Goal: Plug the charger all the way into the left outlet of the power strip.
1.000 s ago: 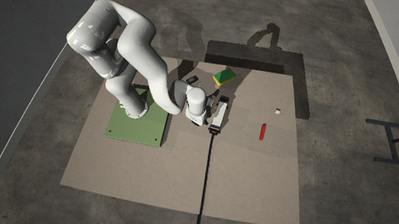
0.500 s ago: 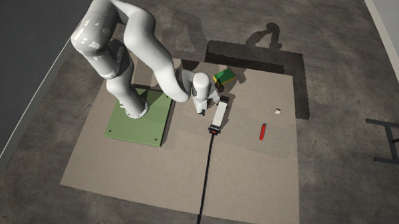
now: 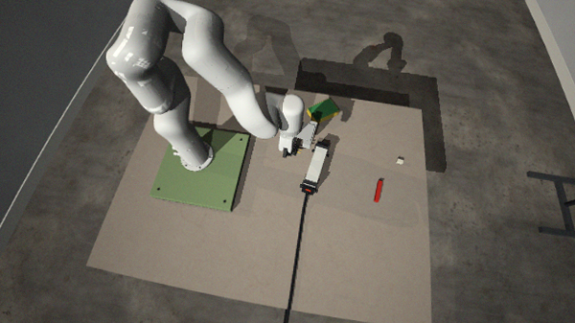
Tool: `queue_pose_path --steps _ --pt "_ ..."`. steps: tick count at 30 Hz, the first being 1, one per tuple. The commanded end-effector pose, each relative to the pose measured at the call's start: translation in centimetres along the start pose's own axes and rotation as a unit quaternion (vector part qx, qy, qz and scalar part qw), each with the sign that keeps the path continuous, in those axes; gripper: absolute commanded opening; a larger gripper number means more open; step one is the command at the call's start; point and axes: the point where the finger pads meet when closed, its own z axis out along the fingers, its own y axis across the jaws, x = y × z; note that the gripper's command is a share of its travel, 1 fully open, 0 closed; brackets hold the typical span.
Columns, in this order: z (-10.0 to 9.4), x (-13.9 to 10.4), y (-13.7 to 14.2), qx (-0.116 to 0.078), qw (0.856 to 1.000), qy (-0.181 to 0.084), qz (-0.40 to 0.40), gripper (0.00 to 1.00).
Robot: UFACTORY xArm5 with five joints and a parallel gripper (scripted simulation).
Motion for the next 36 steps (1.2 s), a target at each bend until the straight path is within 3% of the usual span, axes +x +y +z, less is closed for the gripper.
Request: queue_pose_path --steps 1,21,36 --pt "-0.1 0.1 -0.2 0.001 1.000 0.001 0.013 0.00" --pt "0.3 0.1 -0.2 0.001 1.000 0.001 0.014 0.00" --pt "1.8 0.1 -0.2 0.001 1.000 0.001 0.014 0.00"
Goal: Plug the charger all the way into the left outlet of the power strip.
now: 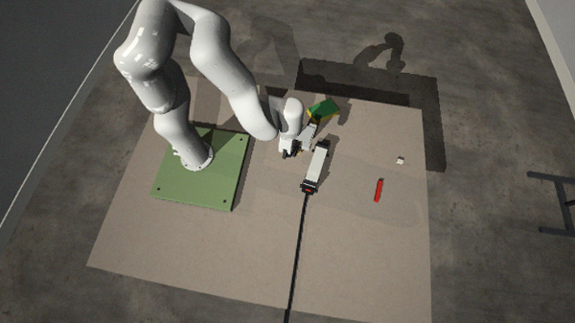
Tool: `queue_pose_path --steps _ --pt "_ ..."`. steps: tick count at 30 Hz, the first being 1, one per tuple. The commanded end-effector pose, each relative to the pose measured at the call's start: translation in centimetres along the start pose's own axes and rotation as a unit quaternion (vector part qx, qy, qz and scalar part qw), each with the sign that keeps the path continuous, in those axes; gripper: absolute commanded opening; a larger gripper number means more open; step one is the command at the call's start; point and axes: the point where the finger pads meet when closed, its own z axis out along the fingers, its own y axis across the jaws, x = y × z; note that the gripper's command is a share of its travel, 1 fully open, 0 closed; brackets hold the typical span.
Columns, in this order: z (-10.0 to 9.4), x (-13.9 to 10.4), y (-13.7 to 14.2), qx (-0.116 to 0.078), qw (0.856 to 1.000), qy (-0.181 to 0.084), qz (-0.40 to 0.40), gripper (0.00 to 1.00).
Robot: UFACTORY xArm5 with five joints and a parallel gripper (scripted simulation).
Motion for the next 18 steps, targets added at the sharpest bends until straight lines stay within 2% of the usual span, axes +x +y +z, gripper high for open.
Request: queue_pose_path --steps 1,18 --pt "0.2 0.1 -0.1 0.001 1.000 0.002 0.000 0.00" --pt "1.5 0.1 -0.1 0.001 1.000 0.002 0.000 0.00"
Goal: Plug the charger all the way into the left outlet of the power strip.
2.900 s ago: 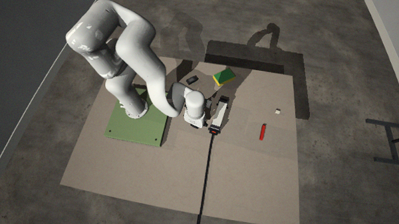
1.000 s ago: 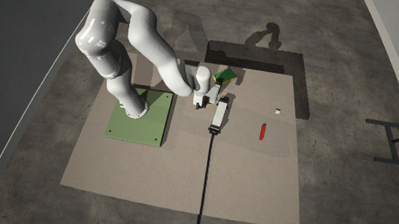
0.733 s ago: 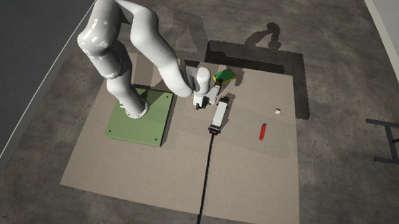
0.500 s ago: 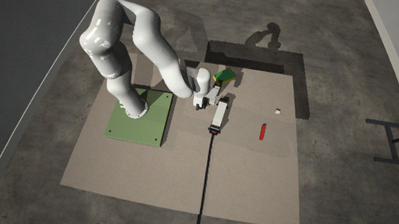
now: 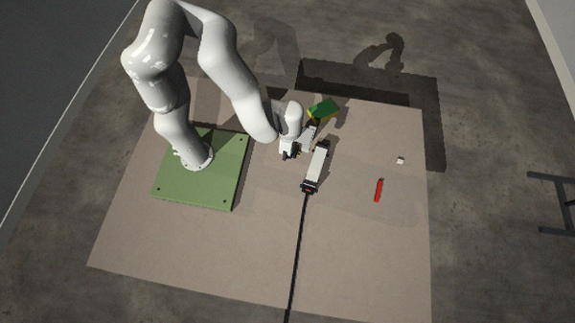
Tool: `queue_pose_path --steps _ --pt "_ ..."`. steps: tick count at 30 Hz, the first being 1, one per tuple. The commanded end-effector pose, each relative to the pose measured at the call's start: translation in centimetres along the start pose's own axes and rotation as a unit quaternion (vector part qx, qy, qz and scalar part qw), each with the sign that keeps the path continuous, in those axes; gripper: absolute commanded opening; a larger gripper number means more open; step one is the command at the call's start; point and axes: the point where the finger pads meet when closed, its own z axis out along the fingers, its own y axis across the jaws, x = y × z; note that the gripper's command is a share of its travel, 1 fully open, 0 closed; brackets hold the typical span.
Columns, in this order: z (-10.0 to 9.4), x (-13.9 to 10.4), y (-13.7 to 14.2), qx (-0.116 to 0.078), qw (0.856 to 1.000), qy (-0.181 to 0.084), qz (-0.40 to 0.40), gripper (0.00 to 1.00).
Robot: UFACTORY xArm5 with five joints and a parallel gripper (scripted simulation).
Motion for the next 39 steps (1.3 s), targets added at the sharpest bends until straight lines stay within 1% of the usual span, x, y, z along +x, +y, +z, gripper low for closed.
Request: queue_pose_path --steps 1,11,39 --pt "0.03 0.13 -0.06 0.001 1.000 0.002 0.000 0.00" --pt "0.32 0.13 -0.07 0.001 1.000 0.002 0.000 0.00" --pt "0.33 0.35 -0.07 0.001 1.000 0.002 0.000 0.00"
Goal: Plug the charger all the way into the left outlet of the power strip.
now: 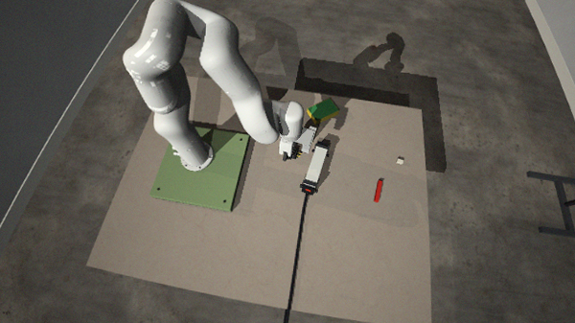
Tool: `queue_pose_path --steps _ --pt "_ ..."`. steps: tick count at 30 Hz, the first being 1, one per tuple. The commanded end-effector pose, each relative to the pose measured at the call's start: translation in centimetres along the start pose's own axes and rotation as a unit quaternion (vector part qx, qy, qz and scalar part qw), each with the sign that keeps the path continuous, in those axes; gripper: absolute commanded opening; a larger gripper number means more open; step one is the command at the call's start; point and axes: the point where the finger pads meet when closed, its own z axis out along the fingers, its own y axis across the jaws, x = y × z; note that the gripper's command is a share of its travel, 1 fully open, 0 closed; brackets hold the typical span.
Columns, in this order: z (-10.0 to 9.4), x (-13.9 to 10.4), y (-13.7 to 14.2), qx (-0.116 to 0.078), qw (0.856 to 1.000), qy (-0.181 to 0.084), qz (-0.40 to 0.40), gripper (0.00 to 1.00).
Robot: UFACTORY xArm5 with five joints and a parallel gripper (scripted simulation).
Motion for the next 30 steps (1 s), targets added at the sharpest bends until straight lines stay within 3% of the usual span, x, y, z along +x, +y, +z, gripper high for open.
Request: queue_pose_path --steps 1,30 --pt "-0.1 0.3 -0.1 0.001 1.000 0.002 0.000 0.00" --pt "-0.1 3.0 -0.2 0.002 1.000 0.004 0.000 0.00"
